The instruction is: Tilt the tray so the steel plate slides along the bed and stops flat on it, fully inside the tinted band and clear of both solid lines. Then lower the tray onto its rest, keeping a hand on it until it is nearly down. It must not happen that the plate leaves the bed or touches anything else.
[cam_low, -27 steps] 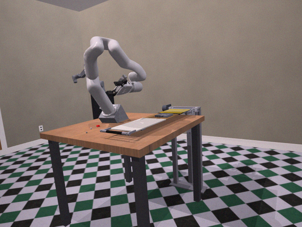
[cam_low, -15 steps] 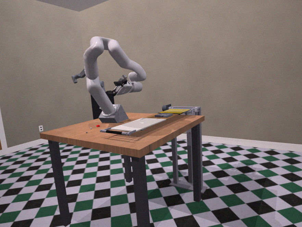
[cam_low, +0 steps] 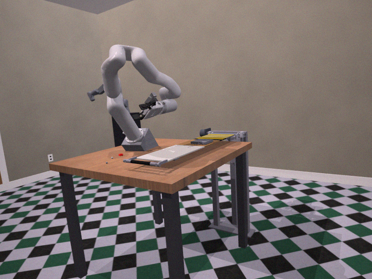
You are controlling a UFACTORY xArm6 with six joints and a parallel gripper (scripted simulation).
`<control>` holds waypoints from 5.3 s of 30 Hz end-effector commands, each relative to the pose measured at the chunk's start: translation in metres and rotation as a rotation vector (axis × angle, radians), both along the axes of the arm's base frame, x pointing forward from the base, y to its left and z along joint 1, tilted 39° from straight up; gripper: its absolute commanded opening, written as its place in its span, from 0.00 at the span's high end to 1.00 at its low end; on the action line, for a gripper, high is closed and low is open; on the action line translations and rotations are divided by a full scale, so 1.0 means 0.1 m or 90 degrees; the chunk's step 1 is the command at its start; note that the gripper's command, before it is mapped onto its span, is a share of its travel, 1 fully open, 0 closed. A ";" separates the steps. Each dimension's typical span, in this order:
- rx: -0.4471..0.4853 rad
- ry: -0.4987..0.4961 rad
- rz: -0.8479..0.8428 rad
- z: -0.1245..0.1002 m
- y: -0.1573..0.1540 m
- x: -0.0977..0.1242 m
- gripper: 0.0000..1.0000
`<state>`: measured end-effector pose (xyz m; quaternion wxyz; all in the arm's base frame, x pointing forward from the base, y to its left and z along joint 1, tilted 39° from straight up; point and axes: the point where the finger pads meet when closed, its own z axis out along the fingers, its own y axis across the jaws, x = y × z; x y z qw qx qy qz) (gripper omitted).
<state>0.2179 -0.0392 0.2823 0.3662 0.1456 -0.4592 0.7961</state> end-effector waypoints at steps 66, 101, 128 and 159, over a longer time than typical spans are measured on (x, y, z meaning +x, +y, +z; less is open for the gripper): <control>0.891 -0.587 0.063 0.59 -1.67 1.63 0.00; 0.890 -0.587 0.062 0.19 -1.99 1.70 0.59; 0.890 -0.587 0.062 0.17 -2.01 1.70 0.59; 0.890 -0.587 0.062 -0.12 -2.24 1.76 0.59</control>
